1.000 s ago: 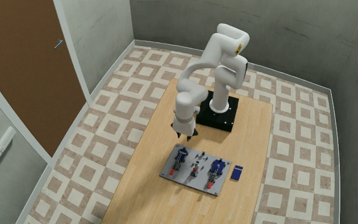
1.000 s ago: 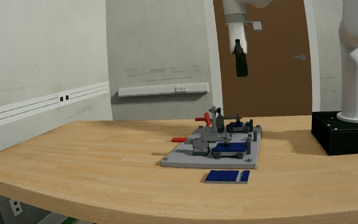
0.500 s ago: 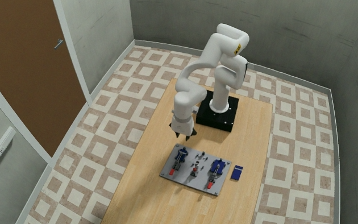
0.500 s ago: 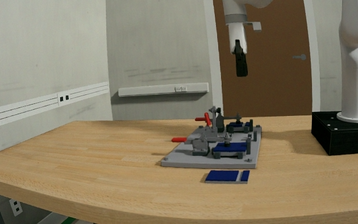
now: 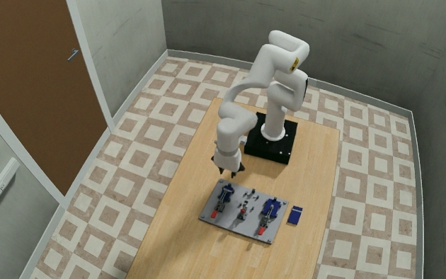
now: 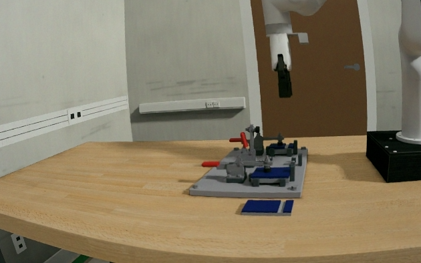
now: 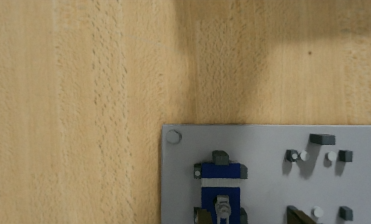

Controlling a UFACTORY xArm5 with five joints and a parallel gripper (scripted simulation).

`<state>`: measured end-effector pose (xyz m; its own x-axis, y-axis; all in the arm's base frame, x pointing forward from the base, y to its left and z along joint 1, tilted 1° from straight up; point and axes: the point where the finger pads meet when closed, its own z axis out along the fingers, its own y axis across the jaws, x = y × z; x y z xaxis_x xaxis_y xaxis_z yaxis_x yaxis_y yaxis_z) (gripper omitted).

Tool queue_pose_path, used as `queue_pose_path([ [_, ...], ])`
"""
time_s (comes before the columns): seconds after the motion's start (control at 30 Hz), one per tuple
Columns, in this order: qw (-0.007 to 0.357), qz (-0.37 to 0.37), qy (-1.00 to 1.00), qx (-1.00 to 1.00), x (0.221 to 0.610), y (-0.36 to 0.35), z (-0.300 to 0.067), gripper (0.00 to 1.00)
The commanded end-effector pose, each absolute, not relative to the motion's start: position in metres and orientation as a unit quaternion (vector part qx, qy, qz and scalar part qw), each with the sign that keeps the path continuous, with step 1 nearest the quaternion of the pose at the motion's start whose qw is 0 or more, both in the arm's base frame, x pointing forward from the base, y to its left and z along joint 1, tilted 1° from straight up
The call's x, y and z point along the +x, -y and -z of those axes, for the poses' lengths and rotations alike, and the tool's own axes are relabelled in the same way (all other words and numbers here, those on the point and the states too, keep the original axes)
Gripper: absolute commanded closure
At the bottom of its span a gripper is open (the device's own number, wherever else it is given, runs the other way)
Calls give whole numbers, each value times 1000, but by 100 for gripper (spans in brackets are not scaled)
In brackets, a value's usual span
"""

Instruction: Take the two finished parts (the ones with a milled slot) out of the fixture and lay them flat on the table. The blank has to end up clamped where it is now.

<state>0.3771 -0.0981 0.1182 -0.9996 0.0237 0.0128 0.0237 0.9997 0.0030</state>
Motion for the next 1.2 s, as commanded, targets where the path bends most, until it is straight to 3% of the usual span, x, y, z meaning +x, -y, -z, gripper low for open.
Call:
queue_pose_path([
  [0.0,4,1,1000,-12,379,99,-106,52],
  [0.27,4,1,1000,-12,379,98,-83,52],
  [0.67,4,1,1000,-12,385,98,-81,52],
  [1.17,4,1,1000,-12,464,100,-81,52],
])
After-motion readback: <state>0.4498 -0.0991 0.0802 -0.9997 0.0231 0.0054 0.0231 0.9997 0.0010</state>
